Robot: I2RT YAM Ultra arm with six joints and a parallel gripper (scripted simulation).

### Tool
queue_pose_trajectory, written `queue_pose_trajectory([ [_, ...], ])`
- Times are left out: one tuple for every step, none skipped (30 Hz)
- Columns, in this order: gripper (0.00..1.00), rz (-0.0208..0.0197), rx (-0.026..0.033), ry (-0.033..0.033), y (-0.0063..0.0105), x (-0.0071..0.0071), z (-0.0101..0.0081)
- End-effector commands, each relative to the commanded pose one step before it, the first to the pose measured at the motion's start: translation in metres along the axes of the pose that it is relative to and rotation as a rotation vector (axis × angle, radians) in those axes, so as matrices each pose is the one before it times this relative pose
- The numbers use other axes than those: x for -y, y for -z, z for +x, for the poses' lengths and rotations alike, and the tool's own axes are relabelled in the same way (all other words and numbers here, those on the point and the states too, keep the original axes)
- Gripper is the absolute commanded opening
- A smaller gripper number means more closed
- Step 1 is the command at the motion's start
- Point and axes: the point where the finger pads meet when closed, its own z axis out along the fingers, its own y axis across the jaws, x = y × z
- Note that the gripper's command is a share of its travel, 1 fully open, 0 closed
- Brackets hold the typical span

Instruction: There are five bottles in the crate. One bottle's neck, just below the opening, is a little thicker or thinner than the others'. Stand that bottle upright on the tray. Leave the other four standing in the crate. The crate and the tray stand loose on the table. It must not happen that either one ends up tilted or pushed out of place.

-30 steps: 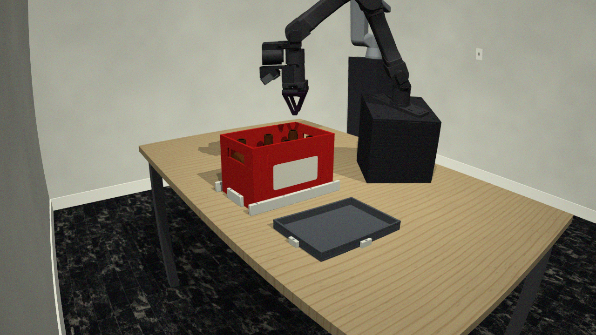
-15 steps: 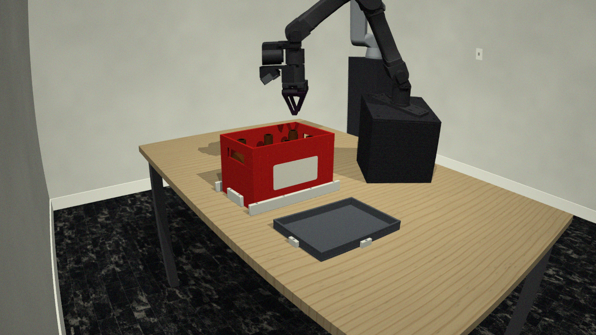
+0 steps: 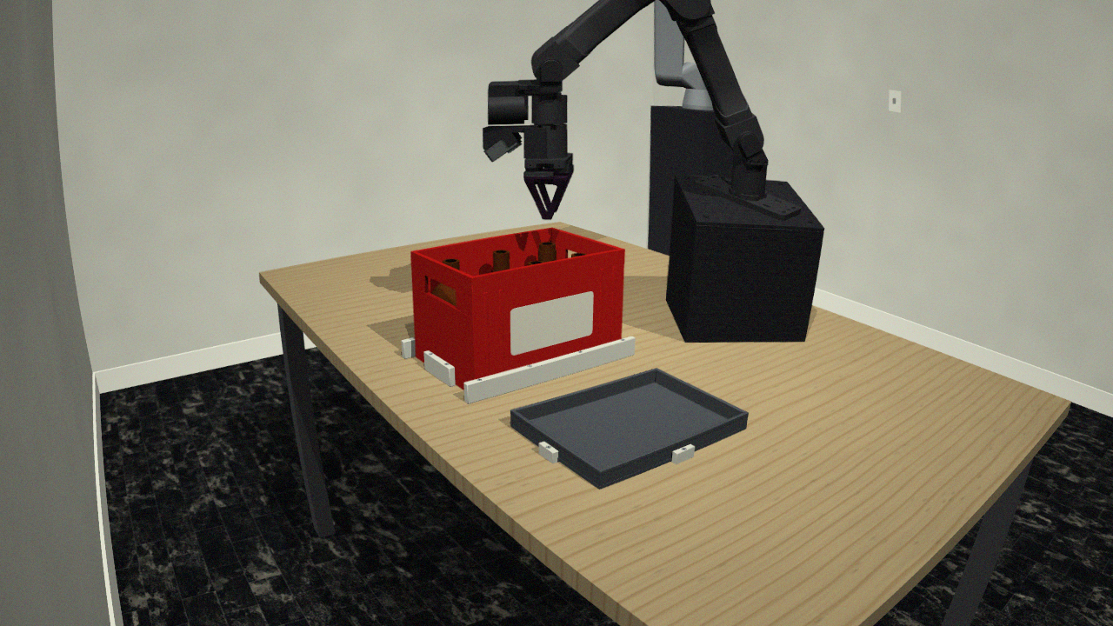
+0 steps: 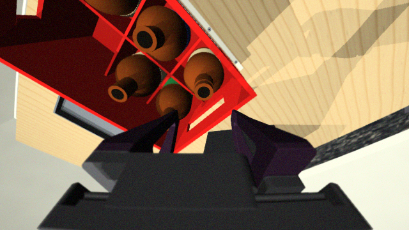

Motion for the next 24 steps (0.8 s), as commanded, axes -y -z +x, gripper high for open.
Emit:
queue_pose_trajectory([
  [0.61,-0.00388,0.00854,-0.00224,-0.00475,-0.00129,0.00104],
  [0.61,0.00000,0.00000,0.00000,0.00000,0.00000,0.00000],
  [0.61,0.00000,0.00000,0.00000,0.00000,0.00000,0.00000],
  [0.61,-0.01043,0.04965,0.01236,0.01093,-0.00662,-0.01619],
  [0.61,0.00314,-0.01565,-0.00128,-0.00665,0.00072,0.00236],
  [0.61,0.00402,-0.01913,-0.00369,-0.00622,0.00214,0.00574],
  [0.61,0.00268,-0.01262,-0.00243,-0.00405,0.00153,0.00478],
  [0.61,0.00261,-0.01212,-0.00534,-0.00385,0.00250,0.00450],
  [0.61,0.00059,-0.00265,-0.00350,-0.00182,0.00134,0.00088],
  [0.61,-0.00126,0.00601,0.00004,0.00067,-0.00019,-0.00097],
  [0.61,-0.00211,0.00990,0.00335,0.00198,-0.00142,-0.00130],
  [0.61,0.00064,-0.00304,0.00174,-0.00230,-0.00050,0.00058],
  [0.61,-0.00092,0.00422,0.00310,-0.00148,-0.00157,-0.00371],
  [0.61,0.00063,-0.00286,-0.00018,-0.00224,0.00013,0.00033],
  [0.61,0.00081,-0.00357,-0.00175,-0.00113,0.00099,0.00284],
  [0.61,-0.00033,0.00172,-0.00189,-0.00011,0.00069,0.00043],
  [0.61,-0.00029,0.00151,-0.00159,-0.00059,0.00049,-0.00040],
  [0.61,0.00148,-0.00666,-0.00165,-0.00352,0.00071,0.00042],
  [0.61,0.00000,0.00000,0.00000,0.00000,0.00000,0.00000],
  [0.61,0.00000,0.00000,0.00000,0.00000,0.00000,0.00000],
  [0.61,-0.01017,0.04627,0.01097,0.01149,-0.00574,-0.01299],
  [0.61,0.00345,-0.01610,-0.00176,-0.00550,0.00118,0.00418],
  [0.61,0.00338,-0.01555,-0.00151,-0.00520,0.00119,0.00416],
  [0.61,0.00302,-0.01375,-0.00124,-0.00460,0.00104,0.00372],
])
